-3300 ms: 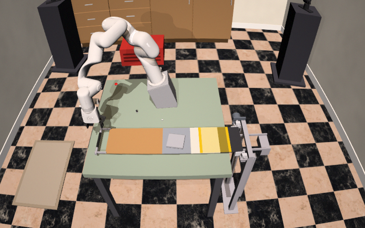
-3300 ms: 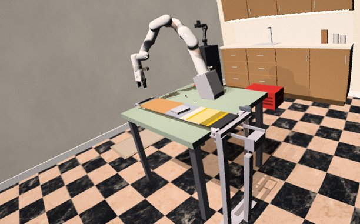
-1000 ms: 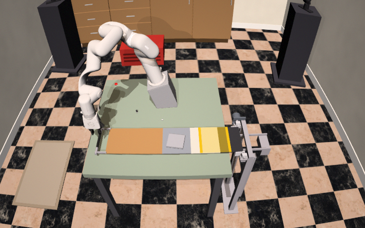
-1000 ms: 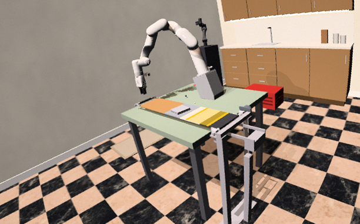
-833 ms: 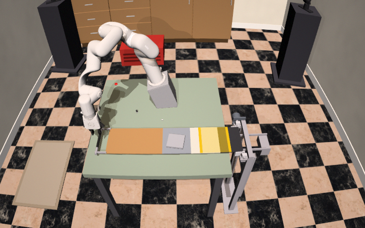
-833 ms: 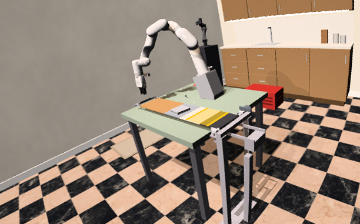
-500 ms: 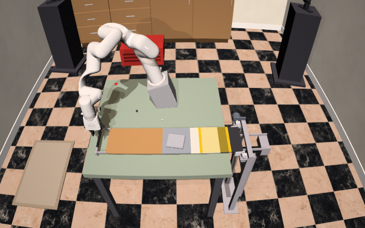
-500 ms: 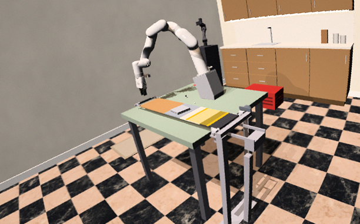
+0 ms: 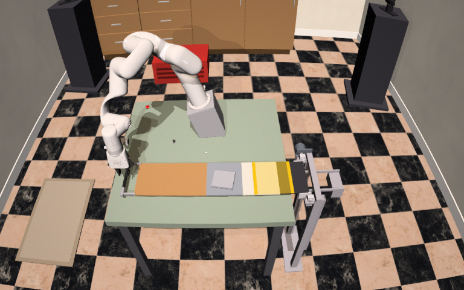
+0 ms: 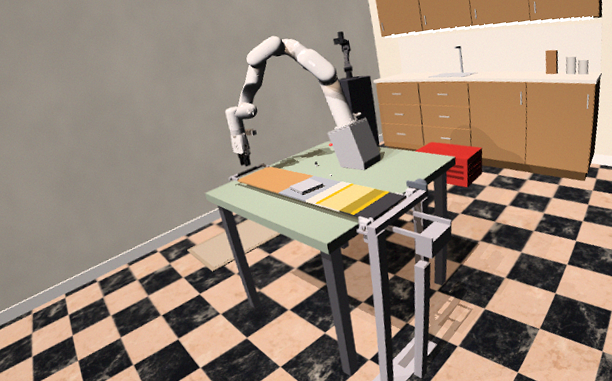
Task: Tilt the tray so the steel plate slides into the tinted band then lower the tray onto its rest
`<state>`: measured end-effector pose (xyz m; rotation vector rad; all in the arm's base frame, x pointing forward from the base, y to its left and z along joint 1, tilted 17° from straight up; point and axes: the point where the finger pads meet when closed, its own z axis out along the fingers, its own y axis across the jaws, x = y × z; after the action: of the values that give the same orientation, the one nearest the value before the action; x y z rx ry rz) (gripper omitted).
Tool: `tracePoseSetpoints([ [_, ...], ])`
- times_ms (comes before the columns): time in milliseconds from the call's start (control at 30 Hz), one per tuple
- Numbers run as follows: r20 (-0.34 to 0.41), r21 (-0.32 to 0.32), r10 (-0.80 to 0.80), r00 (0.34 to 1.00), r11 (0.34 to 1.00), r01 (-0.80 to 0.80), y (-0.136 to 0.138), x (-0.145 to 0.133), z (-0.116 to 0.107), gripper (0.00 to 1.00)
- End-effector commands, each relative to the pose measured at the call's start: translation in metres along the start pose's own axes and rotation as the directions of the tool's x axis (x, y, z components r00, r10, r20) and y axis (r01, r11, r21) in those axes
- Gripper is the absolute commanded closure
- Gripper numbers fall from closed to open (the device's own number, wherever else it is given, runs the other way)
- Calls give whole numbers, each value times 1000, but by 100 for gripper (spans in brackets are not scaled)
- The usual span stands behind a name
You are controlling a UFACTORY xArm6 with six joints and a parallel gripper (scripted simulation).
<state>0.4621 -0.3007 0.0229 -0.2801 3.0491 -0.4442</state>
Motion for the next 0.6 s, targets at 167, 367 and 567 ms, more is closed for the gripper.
tracePoseSetpoints([
  [167,3,3,0,1000,1000,0,-1,-1,9,59],
  [367,3,3,0,1000,1000,0,-1,-1,14,59],
  [567,3,3,0,1000,1000,0,-1,-1,16,59],
])
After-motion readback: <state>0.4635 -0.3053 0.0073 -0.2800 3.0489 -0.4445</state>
